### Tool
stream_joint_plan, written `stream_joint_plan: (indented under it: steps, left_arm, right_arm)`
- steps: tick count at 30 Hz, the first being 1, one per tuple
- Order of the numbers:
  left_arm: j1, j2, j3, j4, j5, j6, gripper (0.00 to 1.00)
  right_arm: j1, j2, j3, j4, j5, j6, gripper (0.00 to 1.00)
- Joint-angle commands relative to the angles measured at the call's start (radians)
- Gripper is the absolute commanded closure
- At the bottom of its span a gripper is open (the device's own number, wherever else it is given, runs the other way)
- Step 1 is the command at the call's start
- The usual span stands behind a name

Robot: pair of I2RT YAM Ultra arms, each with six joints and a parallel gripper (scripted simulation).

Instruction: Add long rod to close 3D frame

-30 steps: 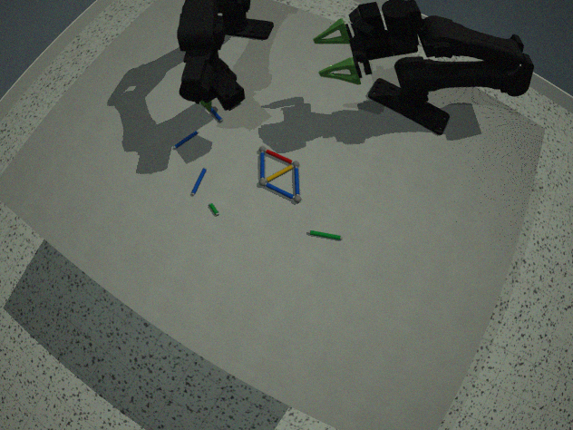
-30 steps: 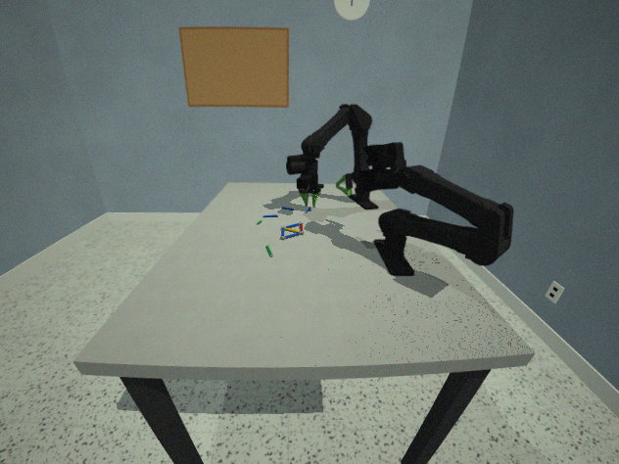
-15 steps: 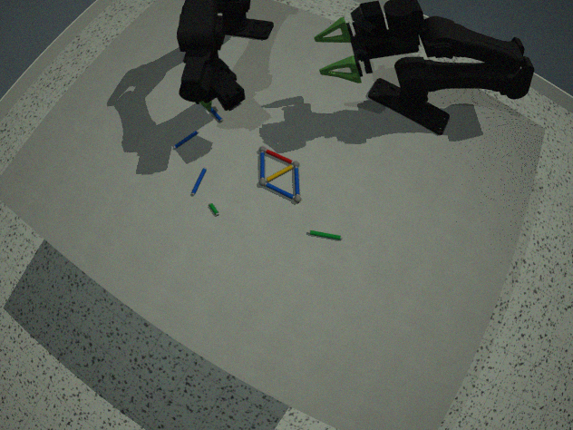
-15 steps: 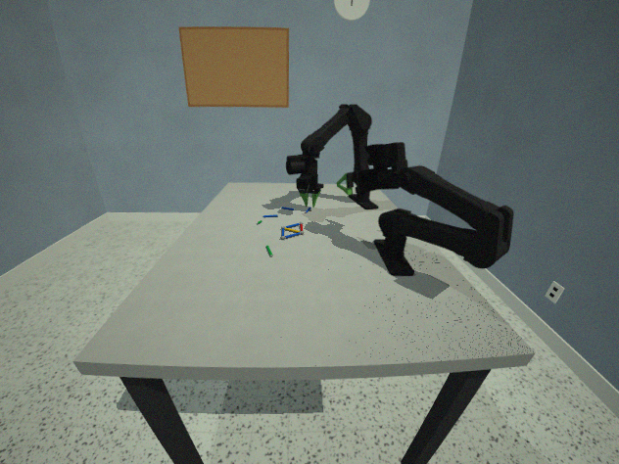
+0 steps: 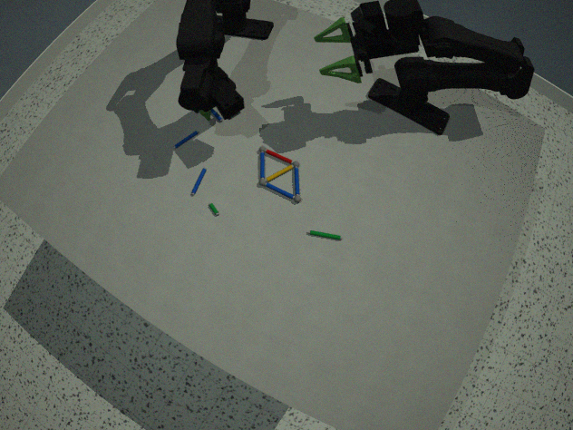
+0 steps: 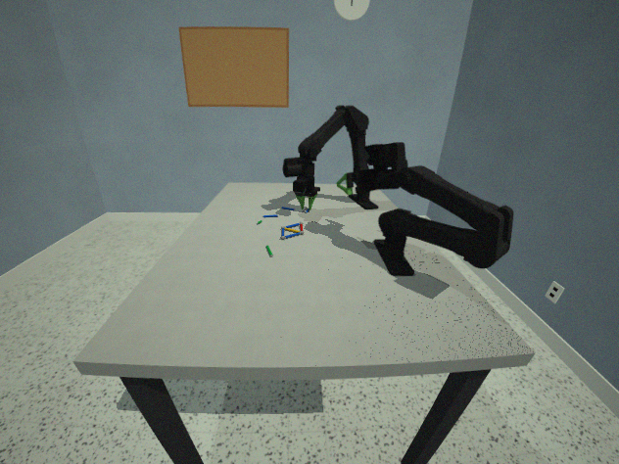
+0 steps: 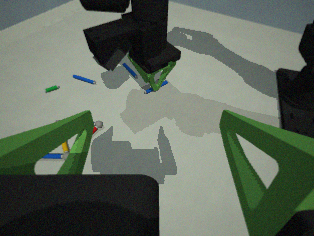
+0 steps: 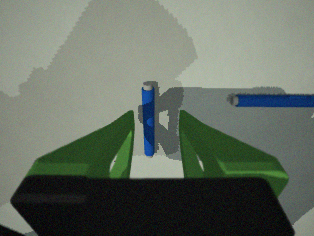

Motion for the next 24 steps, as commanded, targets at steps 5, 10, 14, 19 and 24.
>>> stream_joint_plan:
  steps: [5, 10, 14, 19, 24]
  left_arm:
    - [-0.009, -0.018, 0.006, 0.02, -0.004, -0.002, 0.0]
    - [-0.009, -0.018, 0.006, 0.02, -0.004, -0.002, 0.0]
    - [-0.008, -0.017, 0.007, 0.008, -0.01, -0.002, 0.0]
    - [-0.009, -0.008, 0.007, 0.008, -0.01, -0.005, 0.0]
    - [-0.009, -0.017, 0.007, 0.008, -0.008, -0.005, 0.0]
  right_arm:
    - [-0.016, 0.012, -0.018, 0.03, 0.0, -0.004, 0.67]
    - [-0.016, 0.012, -0.017, 0.024, 0.0, -0.004, 0.67]
    - [-0.007, -0.032, -0.003, -0.059, 0.0, 0.008, 0.67]
    - [-0.005, -0.072, -0.001, -0.057, 0.0, 0.004, 0.67]
    - [-0.005, -0.074, 0.001, -0.057, 0.0, 0.004, 0.67]
